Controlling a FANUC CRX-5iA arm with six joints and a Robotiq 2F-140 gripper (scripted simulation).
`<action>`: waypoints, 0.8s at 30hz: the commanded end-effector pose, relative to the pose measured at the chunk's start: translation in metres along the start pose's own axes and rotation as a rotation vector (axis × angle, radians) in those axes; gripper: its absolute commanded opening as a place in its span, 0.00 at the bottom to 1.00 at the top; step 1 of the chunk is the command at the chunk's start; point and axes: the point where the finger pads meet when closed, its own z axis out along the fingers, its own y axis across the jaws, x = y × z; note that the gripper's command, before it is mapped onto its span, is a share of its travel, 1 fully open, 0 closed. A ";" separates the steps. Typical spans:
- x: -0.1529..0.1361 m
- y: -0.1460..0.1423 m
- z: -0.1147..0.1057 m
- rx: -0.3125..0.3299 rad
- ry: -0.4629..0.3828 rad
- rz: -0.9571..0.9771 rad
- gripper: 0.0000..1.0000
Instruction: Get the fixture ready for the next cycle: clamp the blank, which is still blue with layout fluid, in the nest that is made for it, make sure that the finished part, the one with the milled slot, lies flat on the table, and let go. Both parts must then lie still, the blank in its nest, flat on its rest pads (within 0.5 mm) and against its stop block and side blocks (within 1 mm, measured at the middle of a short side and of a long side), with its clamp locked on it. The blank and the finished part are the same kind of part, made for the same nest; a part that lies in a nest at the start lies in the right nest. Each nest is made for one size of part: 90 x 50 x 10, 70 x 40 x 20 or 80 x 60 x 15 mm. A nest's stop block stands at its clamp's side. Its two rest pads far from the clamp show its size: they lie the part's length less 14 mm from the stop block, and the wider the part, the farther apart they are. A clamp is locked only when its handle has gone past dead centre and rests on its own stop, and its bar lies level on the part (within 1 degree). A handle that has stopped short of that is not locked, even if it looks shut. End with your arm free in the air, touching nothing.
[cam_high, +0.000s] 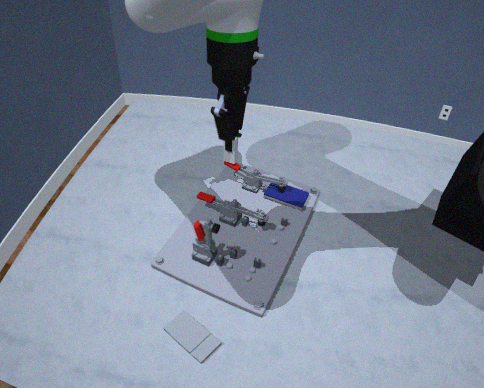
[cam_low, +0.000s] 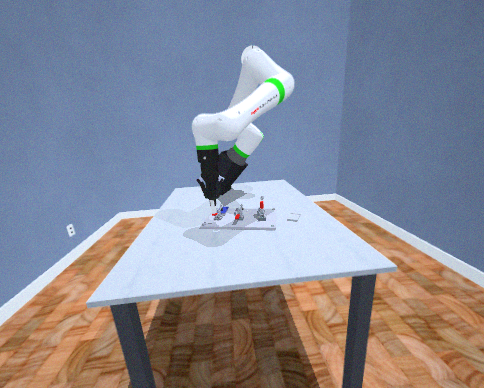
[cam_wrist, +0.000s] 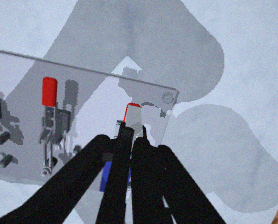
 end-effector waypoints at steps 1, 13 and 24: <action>0.000 0.000 0.000 0.000 0.000 0.000 0.00; 0.000 0.000 0.001 0.000 0.000 0.000 0.00; 0.000 0.000 0.002 0.000 0.000 0.000 0.00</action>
